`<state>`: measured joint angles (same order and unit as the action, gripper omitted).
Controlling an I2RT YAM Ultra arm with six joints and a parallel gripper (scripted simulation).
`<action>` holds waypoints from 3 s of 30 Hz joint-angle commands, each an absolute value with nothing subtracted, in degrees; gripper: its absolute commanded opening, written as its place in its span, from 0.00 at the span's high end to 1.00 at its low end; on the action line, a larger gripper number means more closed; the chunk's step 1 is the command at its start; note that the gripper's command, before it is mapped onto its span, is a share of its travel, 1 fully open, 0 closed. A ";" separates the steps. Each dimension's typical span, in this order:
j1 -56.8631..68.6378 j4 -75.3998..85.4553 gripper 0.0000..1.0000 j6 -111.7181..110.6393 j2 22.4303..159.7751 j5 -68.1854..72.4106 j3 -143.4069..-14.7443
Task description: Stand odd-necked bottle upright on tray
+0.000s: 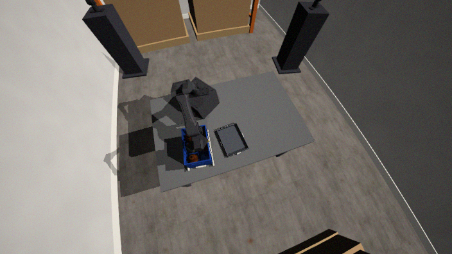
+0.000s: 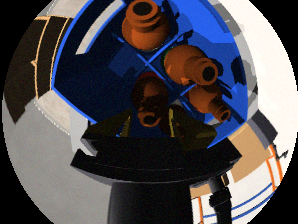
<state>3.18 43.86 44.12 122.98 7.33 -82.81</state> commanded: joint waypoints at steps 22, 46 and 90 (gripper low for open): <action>3.02 42.86 1.00 43.87 122.64 7.53 -83.95; 3.02 42.86 1.00 43.87 122.64 7.53 -83.95; 3.02 42.87 0.39 43.87 122.64 7.53 -83.96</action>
<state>3.18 43.70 44.10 122.98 7.25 -82.83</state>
